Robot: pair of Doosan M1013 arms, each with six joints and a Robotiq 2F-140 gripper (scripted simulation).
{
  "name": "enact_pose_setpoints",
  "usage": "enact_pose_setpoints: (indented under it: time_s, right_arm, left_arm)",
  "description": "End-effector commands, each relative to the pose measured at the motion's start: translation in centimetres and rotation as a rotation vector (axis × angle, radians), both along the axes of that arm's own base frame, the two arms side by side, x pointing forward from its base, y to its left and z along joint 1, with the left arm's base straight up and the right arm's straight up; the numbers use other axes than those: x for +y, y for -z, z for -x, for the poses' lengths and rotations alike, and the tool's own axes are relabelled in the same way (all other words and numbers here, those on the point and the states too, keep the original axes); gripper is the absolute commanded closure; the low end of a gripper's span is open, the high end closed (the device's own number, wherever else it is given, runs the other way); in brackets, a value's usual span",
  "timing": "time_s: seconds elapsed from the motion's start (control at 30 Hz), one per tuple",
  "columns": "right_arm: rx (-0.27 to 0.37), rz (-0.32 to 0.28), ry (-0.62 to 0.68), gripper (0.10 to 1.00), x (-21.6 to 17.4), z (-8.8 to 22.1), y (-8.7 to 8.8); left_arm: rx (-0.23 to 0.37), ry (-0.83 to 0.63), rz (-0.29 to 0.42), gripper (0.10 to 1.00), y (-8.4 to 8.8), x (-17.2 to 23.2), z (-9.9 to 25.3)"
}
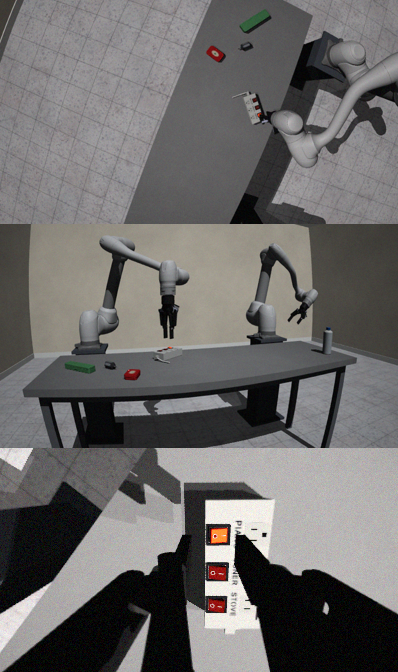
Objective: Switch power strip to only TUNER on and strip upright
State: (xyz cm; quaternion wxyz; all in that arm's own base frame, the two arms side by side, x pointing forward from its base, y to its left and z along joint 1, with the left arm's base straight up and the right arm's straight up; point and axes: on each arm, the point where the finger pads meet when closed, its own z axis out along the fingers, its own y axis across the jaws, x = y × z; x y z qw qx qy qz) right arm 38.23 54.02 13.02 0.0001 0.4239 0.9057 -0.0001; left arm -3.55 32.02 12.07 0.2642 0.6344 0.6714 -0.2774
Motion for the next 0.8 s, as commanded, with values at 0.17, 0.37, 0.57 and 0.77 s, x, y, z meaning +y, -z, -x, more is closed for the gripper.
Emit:
enact_pose_setpoints:
  time_s: [0.17, 0.37, 0.57, 0.77]
  right_arm:
    - [0.000, -0.001, 0.000, 0.999, 0.03, -0.02, -0.08]
    - [0.000, -0.001, 0.000, 0.999, 0.03, -0.02, -0.07]
    - [0.000, -0.001, 0.000, 0.999, 0.03, -0.02, -0.02]
    - [0.000, -0.001, 0.000, 0.999, 0.03, -0.02, 0.24]
  left_arm:
    - [0.000, 0.000, -0.001, 0.098, -0.03, 0.03, 0.01]
    - [0.000, 0.000, -0.001, 0.098, -0.03, 0.03, 0.01]
    - [0.000, 0.000, -0.001, 0.098, -0.03, 0.03, 0.01]
    - [0.000, 0.000, -0.001, 0.098, -0.03, 0.03, 0.01]
